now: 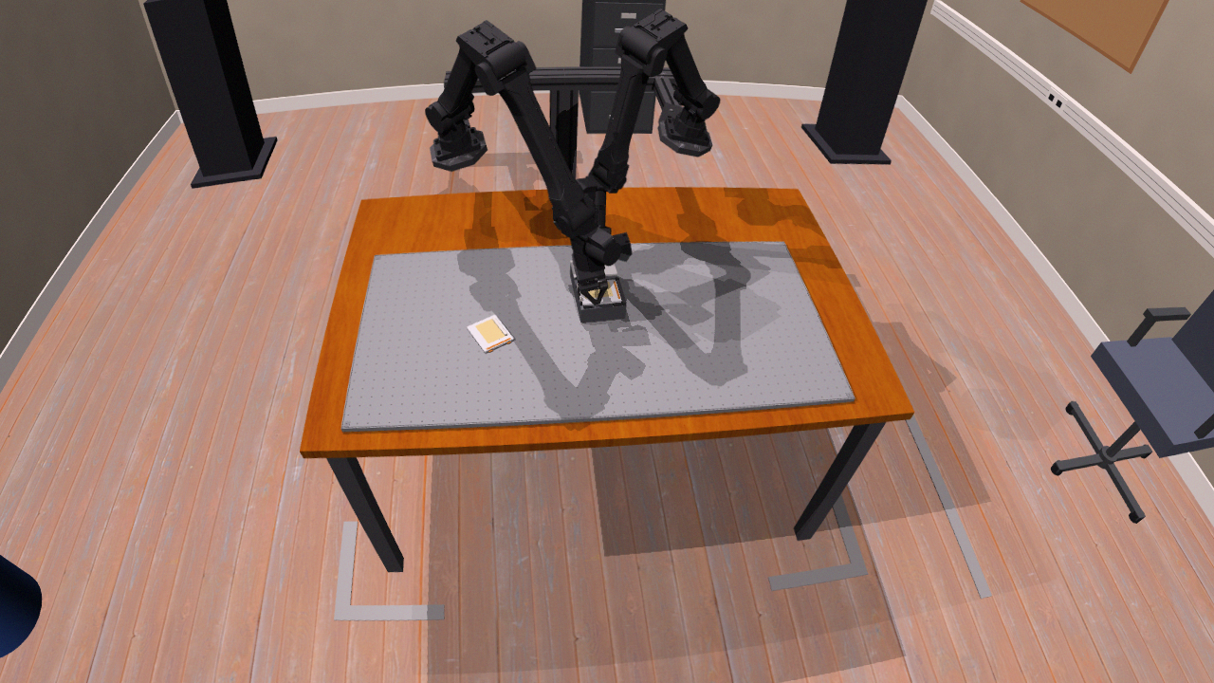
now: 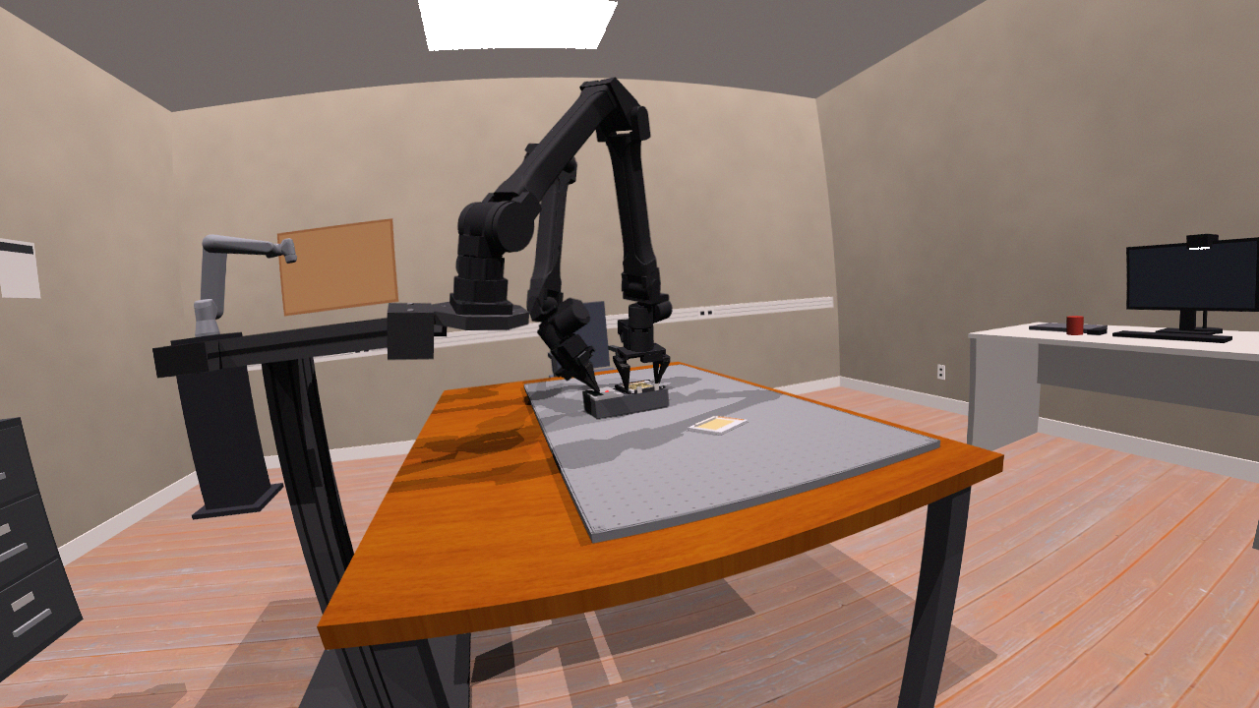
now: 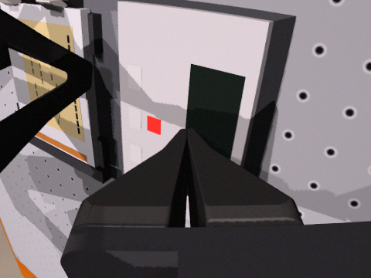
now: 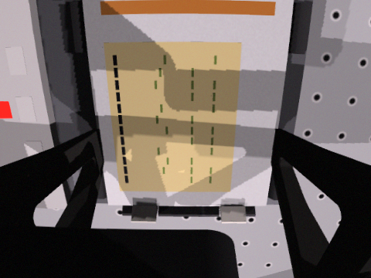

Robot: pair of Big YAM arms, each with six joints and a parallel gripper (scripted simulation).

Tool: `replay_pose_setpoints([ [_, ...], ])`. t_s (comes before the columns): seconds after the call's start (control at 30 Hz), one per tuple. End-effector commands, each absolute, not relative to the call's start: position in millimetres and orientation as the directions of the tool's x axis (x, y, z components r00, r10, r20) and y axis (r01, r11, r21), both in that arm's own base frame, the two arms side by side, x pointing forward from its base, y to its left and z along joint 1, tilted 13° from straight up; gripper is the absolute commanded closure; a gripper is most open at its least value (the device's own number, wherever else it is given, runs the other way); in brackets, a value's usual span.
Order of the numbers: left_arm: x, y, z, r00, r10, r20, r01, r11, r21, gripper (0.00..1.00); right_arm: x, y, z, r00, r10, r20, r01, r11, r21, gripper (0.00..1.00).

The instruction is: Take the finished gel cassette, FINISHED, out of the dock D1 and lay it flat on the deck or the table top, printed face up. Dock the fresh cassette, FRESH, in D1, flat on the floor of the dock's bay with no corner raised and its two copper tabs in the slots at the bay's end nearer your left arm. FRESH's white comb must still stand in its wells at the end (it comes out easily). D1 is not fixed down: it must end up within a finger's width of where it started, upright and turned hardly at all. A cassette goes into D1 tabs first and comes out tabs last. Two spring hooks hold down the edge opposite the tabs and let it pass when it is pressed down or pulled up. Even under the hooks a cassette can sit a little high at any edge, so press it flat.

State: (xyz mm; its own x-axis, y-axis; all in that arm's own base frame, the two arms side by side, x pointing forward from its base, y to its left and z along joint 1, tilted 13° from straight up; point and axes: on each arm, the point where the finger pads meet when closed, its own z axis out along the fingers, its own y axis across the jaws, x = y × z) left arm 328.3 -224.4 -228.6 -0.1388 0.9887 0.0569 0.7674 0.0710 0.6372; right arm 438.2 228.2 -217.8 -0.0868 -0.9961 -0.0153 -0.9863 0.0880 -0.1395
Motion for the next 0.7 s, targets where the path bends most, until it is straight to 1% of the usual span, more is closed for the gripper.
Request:
replay_pose_setpoints([
  [0.0,302.3,-185.5,-276.9,-0.135,0.979,0.155,0.836,0.029,0.548,1.00,440.9,236.2,-206.0,-0.092,-0.996,-0.001,-0.986,0.092,-0.140,1.00],
  [0.67,302.3,-185.5,-276.9,-0.135,0.979,0.155,0.836,0.029,0.548,1.00,439.7,237.8,-202.7,-0.096,-0.995,0.033,-0.986,0.090,-0.140,1.00],
])
